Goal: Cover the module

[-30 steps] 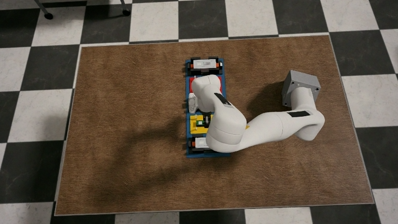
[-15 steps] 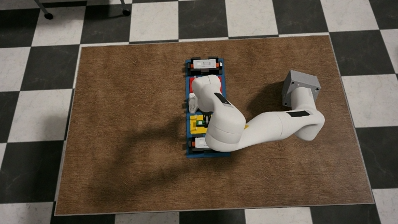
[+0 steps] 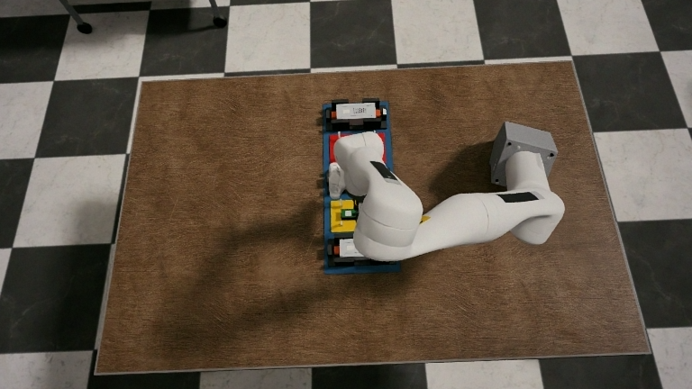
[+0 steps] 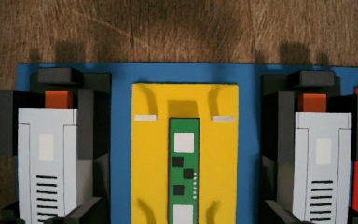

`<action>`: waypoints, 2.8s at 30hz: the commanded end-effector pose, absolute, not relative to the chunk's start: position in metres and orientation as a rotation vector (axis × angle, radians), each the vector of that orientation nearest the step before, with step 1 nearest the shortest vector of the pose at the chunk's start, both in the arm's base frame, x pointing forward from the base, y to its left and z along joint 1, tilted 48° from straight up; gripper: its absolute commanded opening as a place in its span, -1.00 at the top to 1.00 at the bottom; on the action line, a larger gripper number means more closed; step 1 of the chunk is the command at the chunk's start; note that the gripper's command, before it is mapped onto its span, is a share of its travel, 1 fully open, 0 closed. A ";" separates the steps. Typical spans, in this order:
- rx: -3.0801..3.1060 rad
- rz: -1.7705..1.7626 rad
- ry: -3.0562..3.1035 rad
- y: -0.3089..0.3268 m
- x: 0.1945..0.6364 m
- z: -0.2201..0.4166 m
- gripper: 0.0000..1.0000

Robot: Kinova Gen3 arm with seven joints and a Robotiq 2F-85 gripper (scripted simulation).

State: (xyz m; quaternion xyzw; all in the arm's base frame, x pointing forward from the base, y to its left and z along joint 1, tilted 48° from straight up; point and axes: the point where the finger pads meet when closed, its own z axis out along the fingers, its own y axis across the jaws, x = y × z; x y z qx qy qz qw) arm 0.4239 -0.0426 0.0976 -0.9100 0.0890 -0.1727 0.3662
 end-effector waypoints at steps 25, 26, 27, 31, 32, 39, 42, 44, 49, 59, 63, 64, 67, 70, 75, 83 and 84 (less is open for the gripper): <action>-2.340 -0.446 0.230 -0.021 0.438 0.074 -1.00; -2.340 -0.446 0.230 -0.021 0.438 0.074 -1.00; -2.340 -0.446 0.230 -0.021 0.438 0.074 -1.00; -2.340 -0.446 0.230 -0.020 0.438 0.073 -1.00; -2.340 -0.446 0.230 -0.019 0.439 0.072 -1.00; -2.340 -0.446 0.230 -0.015 0.441 0.067 -1.00; -2.340 -0.446 0.230 -0.015 0.441 0.067 -1.00; -2.340 -0.446 0.230 -0.015 0.441 0.067 -1.00; -2.340 -0.446 0.230 -0.013 0.442 0.065 -1.00; -2.340 -0.446 0.230 -0.008 0.445 0.061 -1.00; -2.340 -0.446 0.230 -0.008 0.445 0.061 -1.00; -2.340 -0.446 0.230 -0.008 0.445 0.060 -1.00; -2.340 -0.446 0.230 -0.006 0.447 0.058 -1.00; -2.340 -0.446 0.230 -0.004 0.448 0.056 -1.00; -2.340 -0.446 0.230 -0.002 0.449 0.054 -1.00; -2.340 -0.446 0.230 0.000 0.450 0.052 -1.00; -2.340 -0.446 0.230 0.001 0.450 0.051 -1.00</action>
